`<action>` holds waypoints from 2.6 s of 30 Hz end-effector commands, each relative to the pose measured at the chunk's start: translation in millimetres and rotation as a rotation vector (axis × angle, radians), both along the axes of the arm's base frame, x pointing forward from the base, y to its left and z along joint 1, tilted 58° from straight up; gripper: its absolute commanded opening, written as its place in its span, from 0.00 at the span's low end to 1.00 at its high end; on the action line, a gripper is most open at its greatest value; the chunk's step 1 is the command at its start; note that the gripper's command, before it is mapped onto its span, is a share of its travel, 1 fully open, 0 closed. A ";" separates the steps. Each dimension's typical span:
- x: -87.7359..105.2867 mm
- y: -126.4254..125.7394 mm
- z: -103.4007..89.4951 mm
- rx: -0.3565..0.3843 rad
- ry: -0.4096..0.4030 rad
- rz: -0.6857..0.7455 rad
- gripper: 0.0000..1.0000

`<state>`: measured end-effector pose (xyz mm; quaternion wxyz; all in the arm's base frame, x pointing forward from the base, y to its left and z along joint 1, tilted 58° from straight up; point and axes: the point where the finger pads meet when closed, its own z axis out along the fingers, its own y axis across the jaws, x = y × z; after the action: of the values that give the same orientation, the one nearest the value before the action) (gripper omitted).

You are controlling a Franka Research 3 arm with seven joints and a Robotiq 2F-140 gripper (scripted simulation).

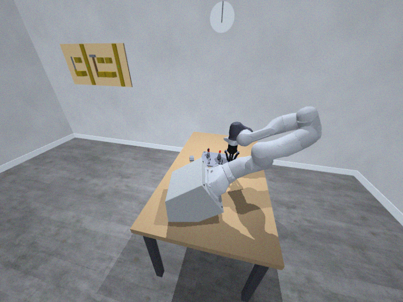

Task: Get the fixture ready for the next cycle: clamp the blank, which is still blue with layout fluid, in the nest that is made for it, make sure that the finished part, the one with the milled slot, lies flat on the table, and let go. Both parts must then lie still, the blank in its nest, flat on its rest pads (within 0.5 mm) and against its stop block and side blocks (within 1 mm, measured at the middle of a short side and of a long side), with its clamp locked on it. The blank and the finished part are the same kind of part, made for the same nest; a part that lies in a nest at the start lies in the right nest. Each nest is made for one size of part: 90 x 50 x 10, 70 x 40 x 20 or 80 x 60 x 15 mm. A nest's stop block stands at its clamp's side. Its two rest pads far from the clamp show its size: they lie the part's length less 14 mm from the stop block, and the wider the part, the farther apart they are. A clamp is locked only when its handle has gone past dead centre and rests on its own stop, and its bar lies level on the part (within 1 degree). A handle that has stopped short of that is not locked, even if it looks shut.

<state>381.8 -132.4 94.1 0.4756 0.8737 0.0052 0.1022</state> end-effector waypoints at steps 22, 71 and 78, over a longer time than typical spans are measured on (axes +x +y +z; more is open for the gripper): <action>4.6 -1.3 -2.0 0.004 -0.005 0.000 0.00; 13.5 -0.4 -0.3 0.004 -0.005 0.000 0.00; 17.3 0.0 0.4 0.004 -0.005 0.000 0.00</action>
<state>397.9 -132.4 95.3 0.4754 0.8732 0.0030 0.1073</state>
